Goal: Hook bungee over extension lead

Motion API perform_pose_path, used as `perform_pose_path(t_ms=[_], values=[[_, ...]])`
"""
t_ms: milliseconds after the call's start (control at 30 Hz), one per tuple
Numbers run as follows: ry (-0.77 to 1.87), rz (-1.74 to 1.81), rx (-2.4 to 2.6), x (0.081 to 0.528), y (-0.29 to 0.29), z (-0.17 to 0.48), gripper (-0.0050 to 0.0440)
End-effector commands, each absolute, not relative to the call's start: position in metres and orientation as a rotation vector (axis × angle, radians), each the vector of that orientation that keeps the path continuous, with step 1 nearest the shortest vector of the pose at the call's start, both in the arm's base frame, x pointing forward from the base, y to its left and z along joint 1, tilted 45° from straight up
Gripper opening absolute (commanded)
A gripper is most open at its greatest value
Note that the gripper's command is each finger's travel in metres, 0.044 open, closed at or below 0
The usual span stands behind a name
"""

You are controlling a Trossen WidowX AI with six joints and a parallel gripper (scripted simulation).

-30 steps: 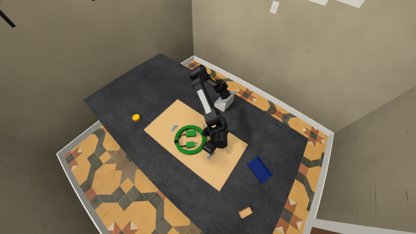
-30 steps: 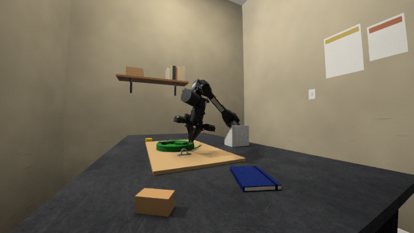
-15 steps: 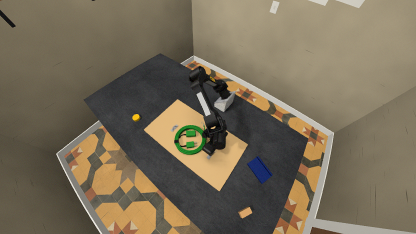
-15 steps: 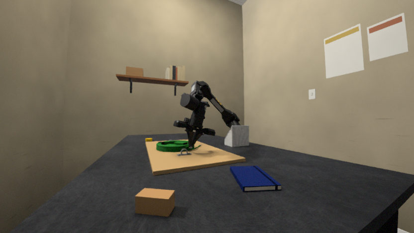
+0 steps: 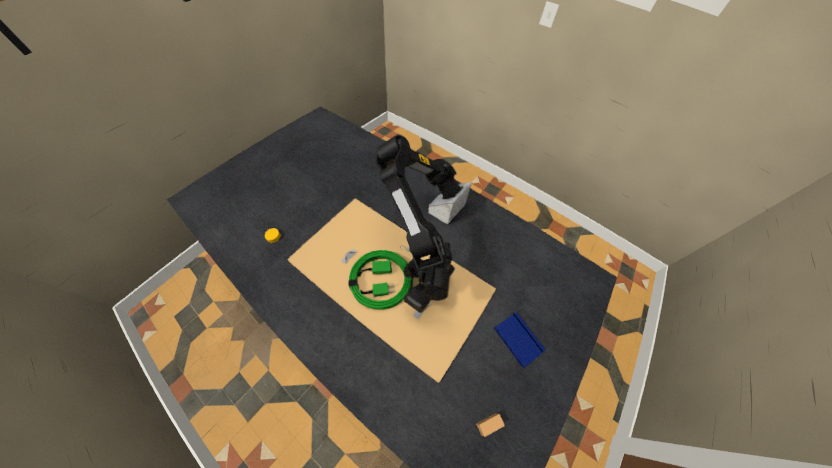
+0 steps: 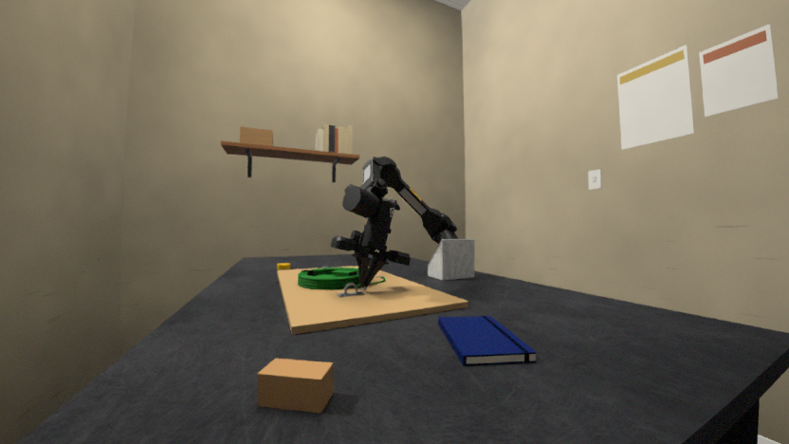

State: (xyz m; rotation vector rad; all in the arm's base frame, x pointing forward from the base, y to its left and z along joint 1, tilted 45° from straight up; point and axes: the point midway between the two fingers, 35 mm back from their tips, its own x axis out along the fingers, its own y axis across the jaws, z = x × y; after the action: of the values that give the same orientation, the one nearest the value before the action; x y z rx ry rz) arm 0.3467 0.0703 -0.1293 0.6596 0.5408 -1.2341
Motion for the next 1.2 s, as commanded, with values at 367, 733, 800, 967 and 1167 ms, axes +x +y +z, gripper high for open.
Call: perform_pose_path(t_ms=[367, 733, 800, 967, 1167], values=[[0.531, -1.22, 0.682, 0.3543, 0.0753, -0.1222, -0.005], [0.532, -1.22, 0.681, 0.3593, 0.0751, -0.1229, -0.005], [0.533, -1.219, 0.68, 0.3605, 0.0746, -0.1235, -0.005], [0.534, -1.218, 0.679, 0.362, 0.074, -0.1246, -0.005], [0.531, -1.217, 0.686, 0.3608, 0.0751, -0.1216, -0.005]])
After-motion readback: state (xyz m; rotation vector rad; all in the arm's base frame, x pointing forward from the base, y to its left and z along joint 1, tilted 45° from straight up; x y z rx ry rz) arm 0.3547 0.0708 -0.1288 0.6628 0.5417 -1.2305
